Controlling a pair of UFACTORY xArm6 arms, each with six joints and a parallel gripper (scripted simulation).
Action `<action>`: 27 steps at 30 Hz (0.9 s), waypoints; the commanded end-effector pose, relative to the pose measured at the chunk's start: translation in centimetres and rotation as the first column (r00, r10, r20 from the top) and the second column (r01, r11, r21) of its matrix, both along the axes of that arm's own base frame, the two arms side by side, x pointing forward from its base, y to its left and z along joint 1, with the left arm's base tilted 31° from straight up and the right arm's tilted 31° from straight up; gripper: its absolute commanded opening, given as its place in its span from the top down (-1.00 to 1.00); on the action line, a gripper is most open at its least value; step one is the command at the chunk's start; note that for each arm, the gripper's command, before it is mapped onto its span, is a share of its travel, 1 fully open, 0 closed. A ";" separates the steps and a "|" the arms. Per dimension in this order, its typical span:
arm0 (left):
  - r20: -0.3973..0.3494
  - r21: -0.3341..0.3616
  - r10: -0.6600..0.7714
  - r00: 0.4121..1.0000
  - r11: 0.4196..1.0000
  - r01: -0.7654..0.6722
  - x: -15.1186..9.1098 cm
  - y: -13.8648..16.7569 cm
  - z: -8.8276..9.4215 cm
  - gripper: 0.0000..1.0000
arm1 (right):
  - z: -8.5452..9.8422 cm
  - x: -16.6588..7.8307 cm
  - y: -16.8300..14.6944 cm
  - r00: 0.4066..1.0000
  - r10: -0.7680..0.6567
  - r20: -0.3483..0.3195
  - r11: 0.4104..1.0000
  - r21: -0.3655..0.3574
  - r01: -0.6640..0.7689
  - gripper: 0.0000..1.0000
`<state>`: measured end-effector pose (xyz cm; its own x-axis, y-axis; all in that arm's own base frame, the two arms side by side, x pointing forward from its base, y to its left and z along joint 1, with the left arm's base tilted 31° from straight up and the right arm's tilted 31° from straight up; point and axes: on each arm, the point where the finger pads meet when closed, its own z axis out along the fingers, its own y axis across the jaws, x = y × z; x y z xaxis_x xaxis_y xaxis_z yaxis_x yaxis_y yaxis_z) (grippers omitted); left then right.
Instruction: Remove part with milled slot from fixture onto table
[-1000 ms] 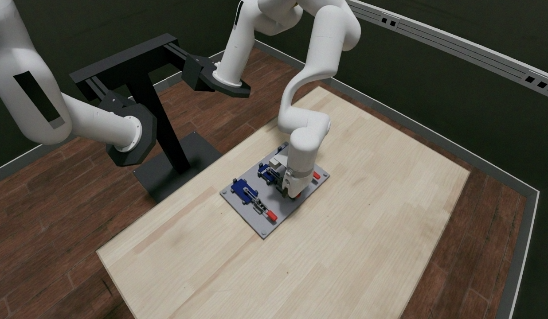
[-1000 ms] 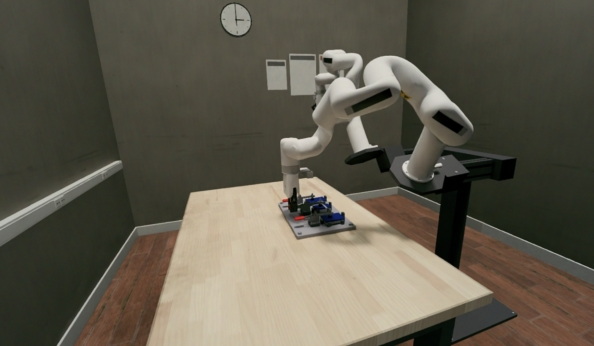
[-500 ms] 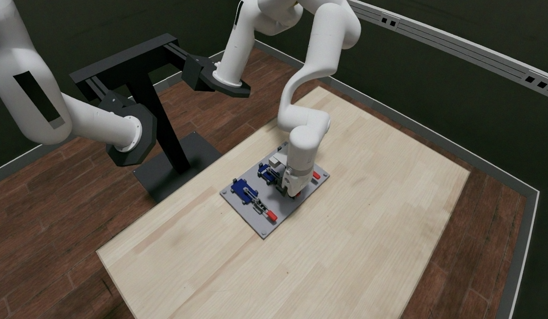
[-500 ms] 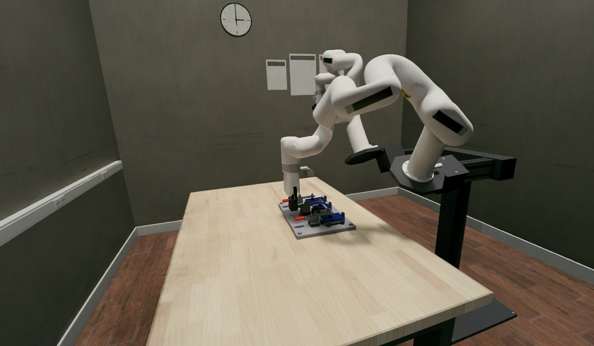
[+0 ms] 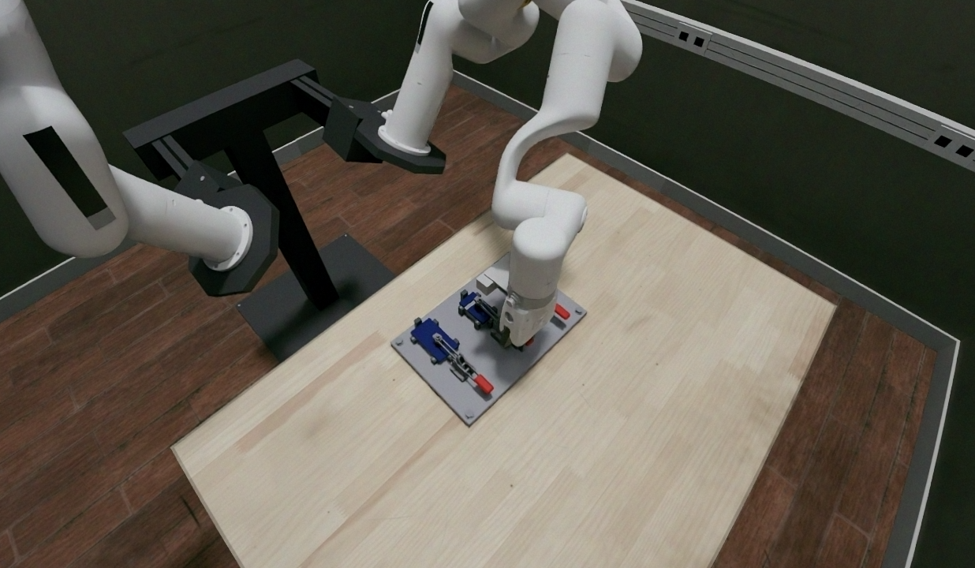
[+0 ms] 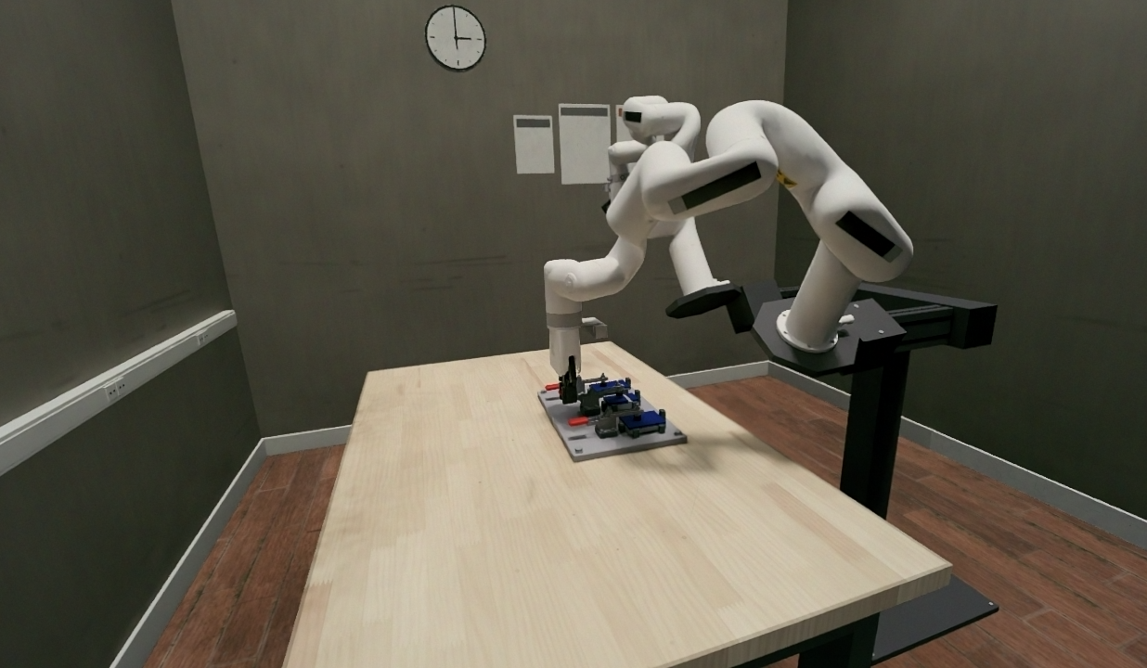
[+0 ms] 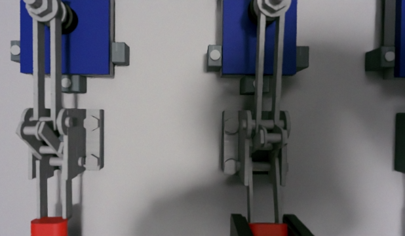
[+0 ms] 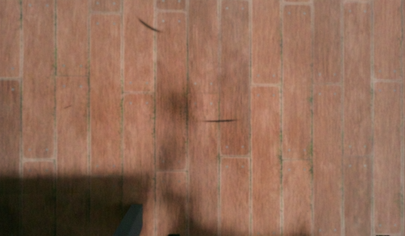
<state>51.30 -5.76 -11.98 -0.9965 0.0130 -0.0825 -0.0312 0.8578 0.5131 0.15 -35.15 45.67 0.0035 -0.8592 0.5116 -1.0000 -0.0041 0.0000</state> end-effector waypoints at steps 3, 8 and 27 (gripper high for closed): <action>0.004 -0.002 -0.002 1.000 1.000 0.002 -0.1 -0.3 0.4 1.00 | 0.2 0.0 0.0 1.000 0.000 0.000 1.000 -0.004 0.000 -1.00; 0.004 -0.002 -0.002 1.000 1.000 0.002 -0.4 -0.4 0.6 1.00 | 0.2 0.0 0.0 1.000 0.000 0.000 1.000 -0.004 0.000 -1.00; 0.004 -0.002 -0.002 1.000 1.000 0.002 -1.6 -0.9 1.2 1.00 | 0.2 0.0 0.0 1.000 0.000 0.000 1.000 -0.004 0.000 -1.00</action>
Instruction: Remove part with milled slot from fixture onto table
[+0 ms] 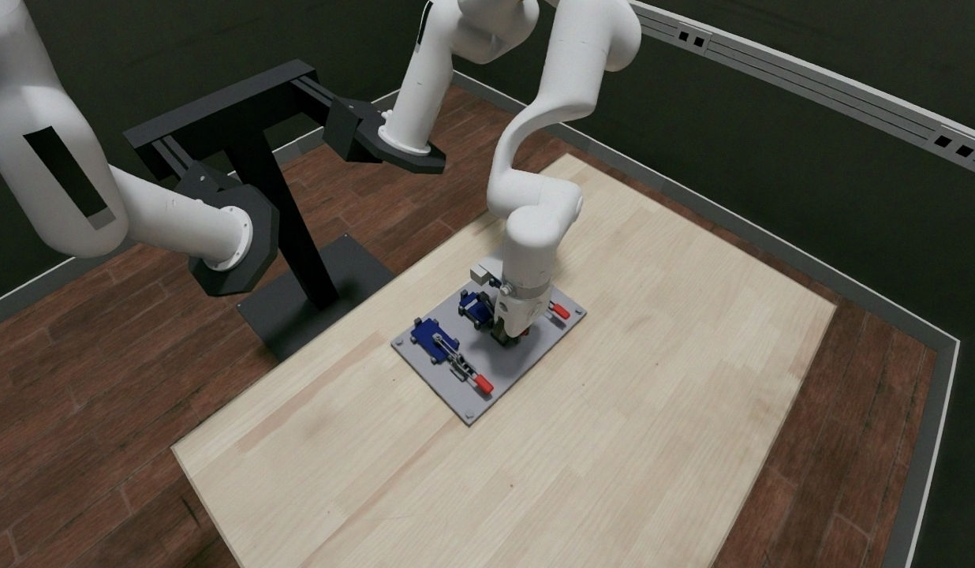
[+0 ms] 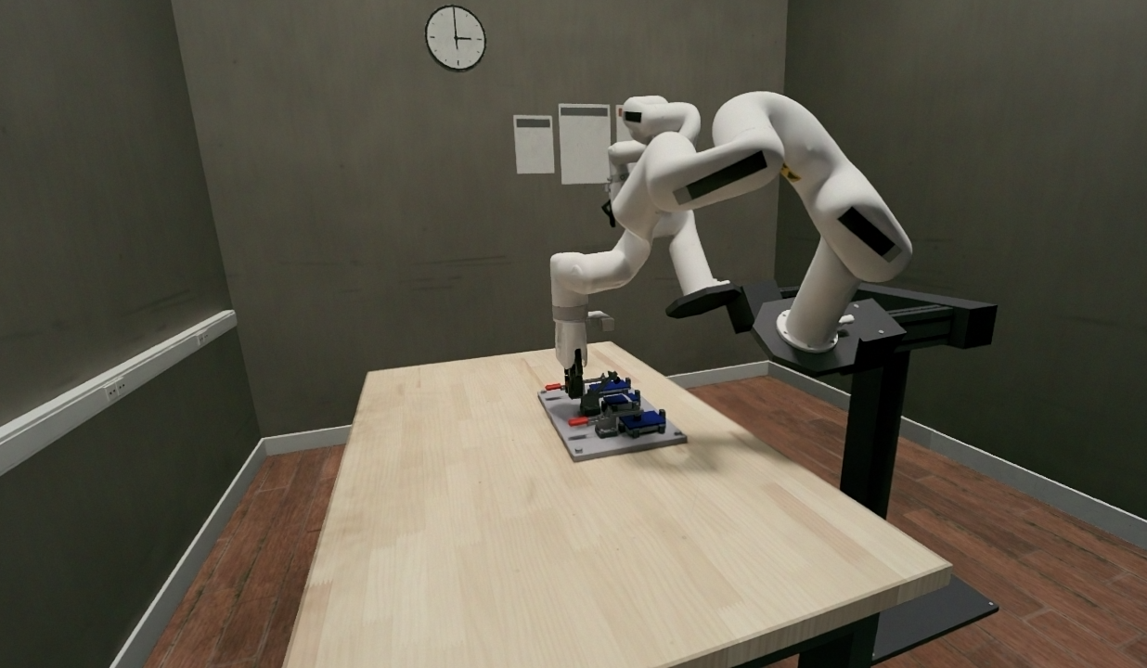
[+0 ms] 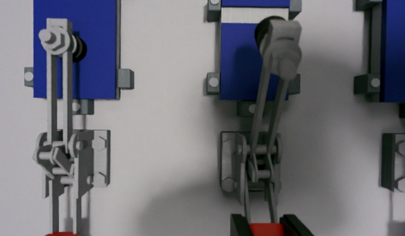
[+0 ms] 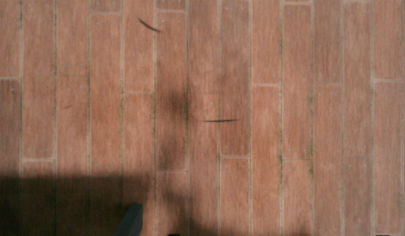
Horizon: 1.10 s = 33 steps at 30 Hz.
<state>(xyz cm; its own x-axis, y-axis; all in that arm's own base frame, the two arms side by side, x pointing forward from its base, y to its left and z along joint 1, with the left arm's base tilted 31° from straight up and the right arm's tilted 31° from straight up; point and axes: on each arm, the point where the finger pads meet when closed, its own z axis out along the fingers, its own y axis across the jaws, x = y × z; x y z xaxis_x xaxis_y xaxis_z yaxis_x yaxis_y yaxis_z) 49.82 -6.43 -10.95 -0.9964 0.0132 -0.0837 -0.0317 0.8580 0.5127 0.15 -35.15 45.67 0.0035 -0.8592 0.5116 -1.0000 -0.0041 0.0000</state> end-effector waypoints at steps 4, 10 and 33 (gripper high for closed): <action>0.003 -0.001 -0.001 1.000 1.000 0.001 -0.5 -0.3 0.3 1.00 | 0.2 0.0 0.0 1.000 0.000 0.000 1.000 -0.004 0.000 -1.00; 0.003 -0.001 -0.001 1.000 1.000 0.001 -0.8 -0.3 0.4 1.00 | 0.2 0.0 0.0 1.000 0.000 0.000 1.000 -0.004 0.000 -1.00; 0.003 -0.001 -0.001 1.000 1.000 0.001 -2.1 -0.4 0.4 1.00 | 0.2 0.0 0.0 1.000 0.000 0.000 1.000 -0.004 0.000 -1.00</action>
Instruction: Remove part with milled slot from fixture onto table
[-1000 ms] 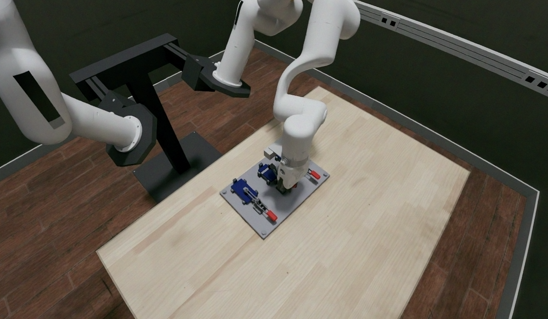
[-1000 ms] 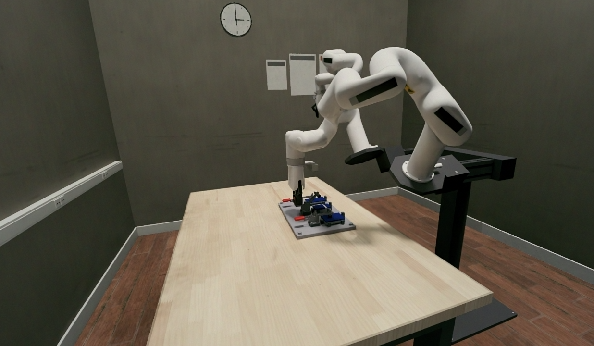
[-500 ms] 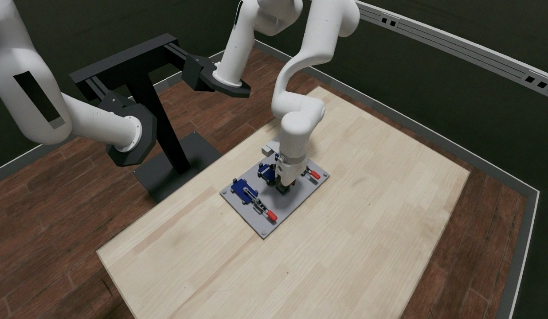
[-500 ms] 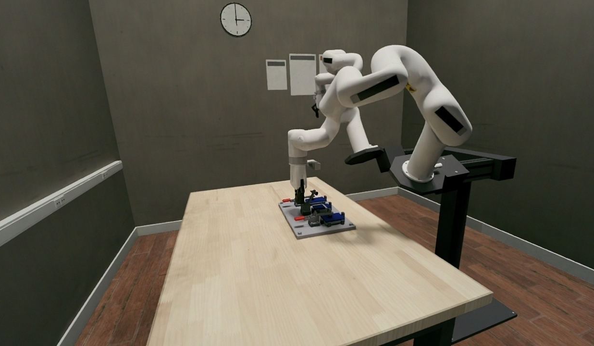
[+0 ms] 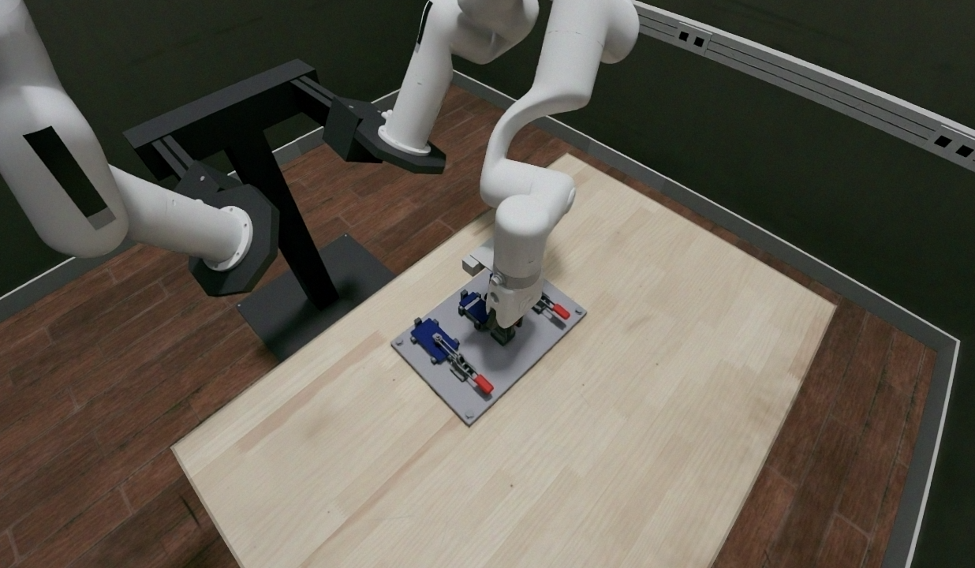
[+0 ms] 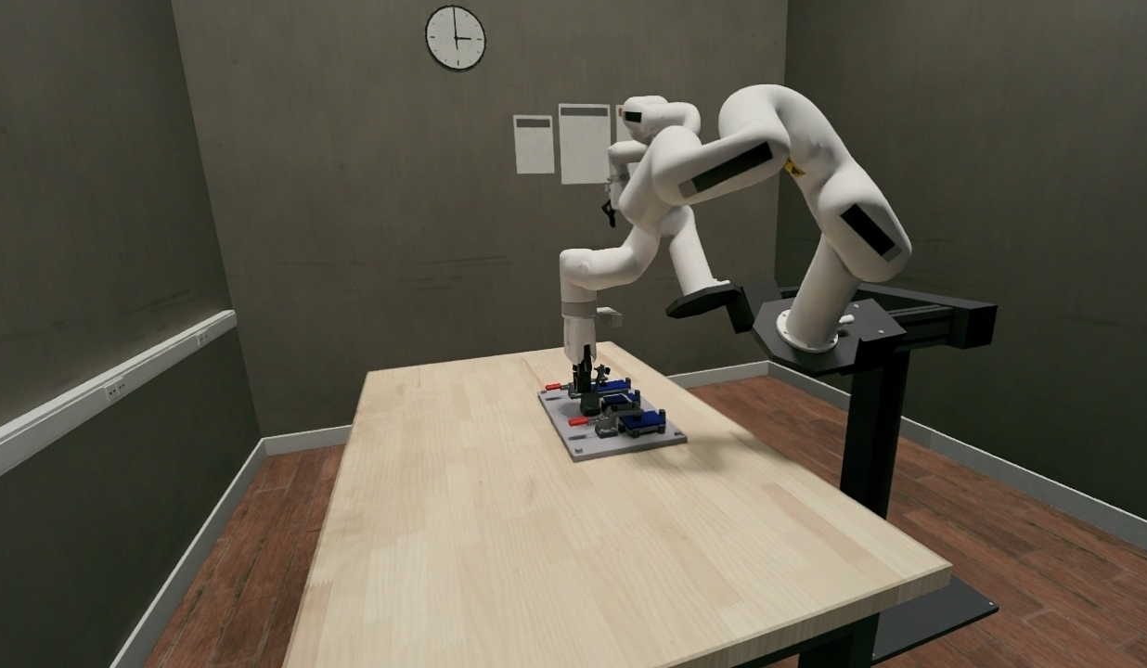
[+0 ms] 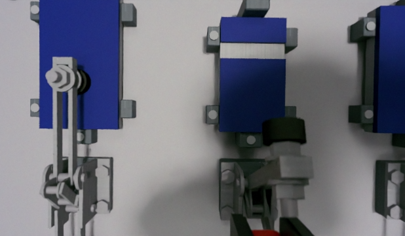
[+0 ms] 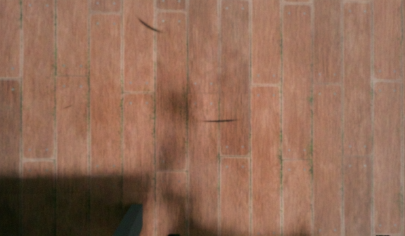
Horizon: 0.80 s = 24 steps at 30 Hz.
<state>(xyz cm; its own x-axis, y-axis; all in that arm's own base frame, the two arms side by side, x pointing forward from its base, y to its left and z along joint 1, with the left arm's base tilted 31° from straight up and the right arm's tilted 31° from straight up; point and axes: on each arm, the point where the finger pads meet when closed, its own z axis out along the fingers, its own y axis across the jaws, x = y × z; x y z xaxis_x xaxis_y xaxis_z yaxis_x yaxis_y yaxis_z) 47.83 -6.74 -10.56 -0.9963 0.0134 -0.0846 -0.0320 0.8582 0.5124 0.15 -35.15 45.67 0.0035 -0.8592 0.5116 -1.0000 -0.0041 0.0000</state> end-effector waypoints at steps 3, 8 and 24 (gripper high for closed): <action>0.002 -0.001 -0.001 1.000 1.000 0.001 -0.2 -0.1 0.0 1.00 | 0.2 0.0 0.0 1.000 0.000 0.000 1.000 -0.004 0.000 -1.00; 0.002 -0.001 -0.001 1.000 1.000 0.001 -0.4 -0.1 0.0 1.00 | 0.2 0.0 0.0 1.000 0.000 0.000 1.000 -0.004 0.000 -1.00; 0.002 -0.001 -0.001 1.000 1.000 0.001 -0.6 -0.1 0.0 1.00 | 0.2 0.0 0.0 1.000 0.000 0.000 1.000 -0.004 0.000 -1.00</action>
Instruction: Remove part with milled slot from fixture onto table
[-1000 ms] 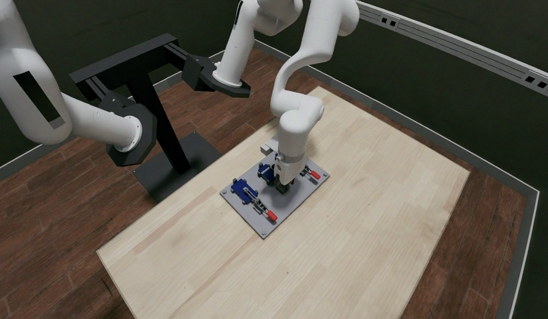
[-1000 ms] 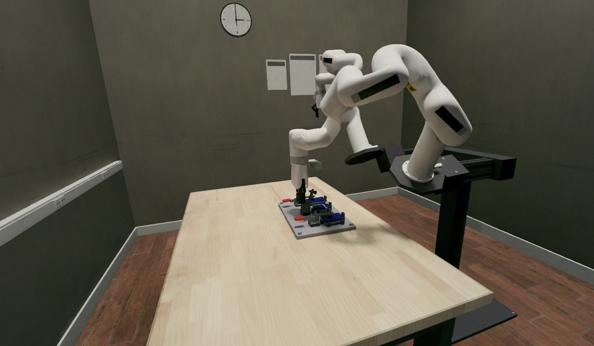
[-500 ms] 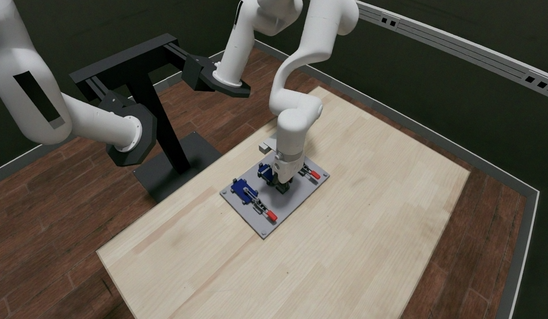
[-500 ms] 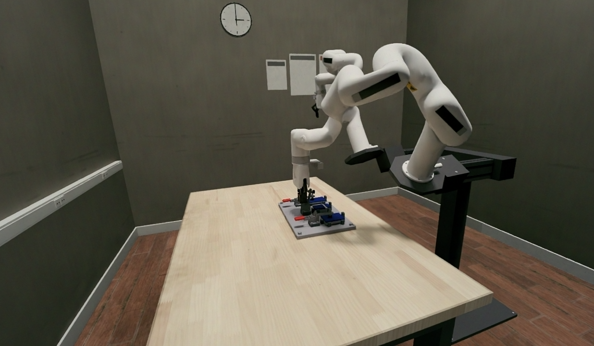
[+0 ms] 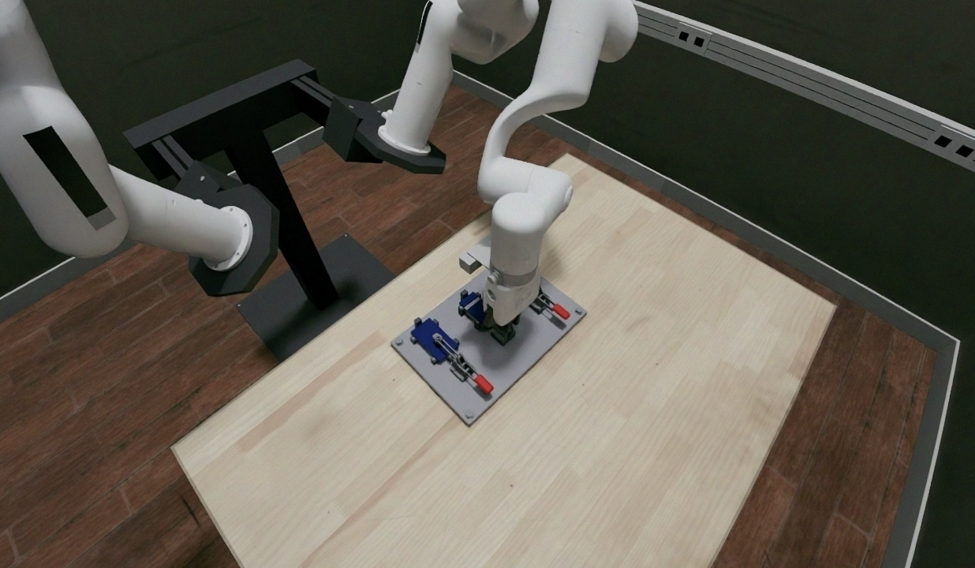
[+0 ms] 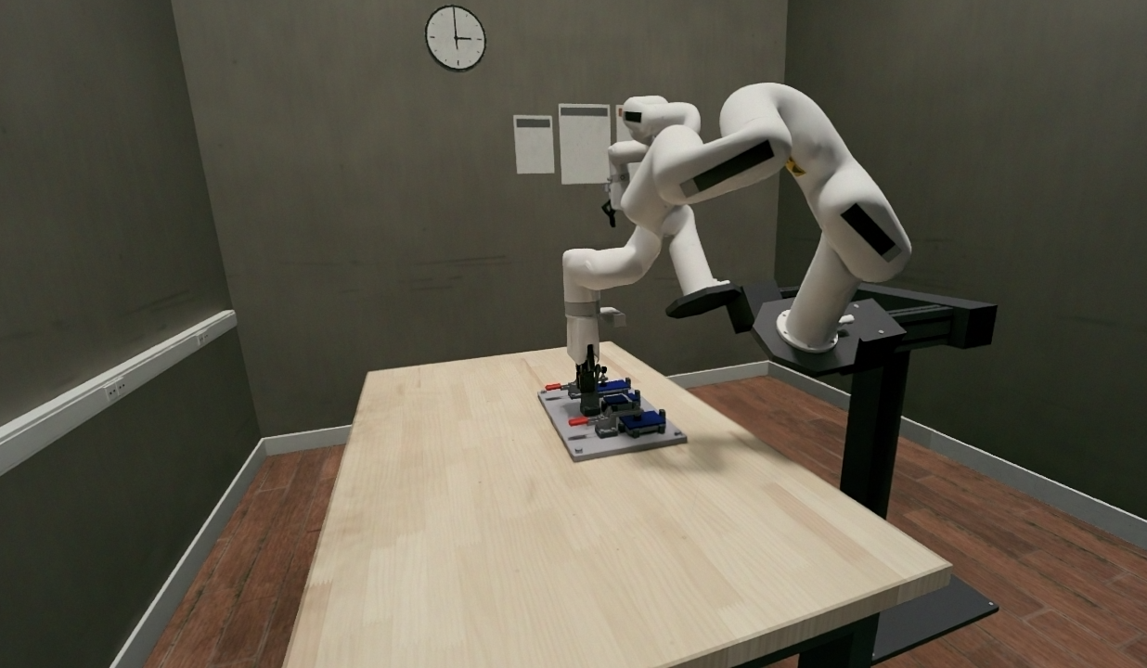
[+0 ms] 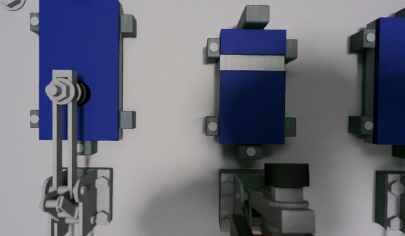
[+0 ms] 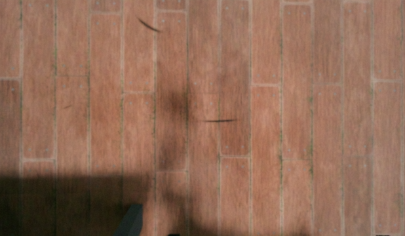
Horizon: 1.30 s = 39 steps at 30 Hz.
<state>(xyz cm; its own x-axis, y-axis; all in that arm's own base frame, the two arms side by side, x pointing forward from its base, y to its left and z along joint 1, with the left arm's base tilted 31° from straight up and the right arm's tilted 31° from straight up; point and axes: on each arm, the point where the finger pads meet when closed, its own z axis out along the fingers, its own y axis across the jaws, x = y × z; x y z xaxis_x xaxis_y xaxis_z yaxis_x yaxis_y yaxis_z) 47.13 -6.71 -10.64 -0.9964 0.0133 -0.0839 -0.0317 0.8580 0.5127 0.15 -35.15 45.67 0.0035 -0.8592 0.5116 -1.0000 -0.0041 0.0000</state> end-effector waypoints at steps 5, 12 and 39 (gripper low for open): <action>0.002 -0.001 -0.001 1.000 1.000 0.001 0.1 -0.1 0.1 1.00 | 0.2 0.0 0.0 1.000 0.000 0.000 1.000 -0.004 0.000 -1.00; 0.002 -0.001 -0.001 1.000 1.000 0.001 0.0 -0.1 0.1 1.00 | 0.2 0.0 0.0 1.000 0.000 0.000 1.000 -0.004 0.000 -1.00; 0.002 -0.001 -0.001 1.000 1.000 0.001 -0.3 -0.1 0.0 1.00 | 0.2 0.0 0.0 1.000 0.000 0.000 1.000 -0.004 0.000 -1.00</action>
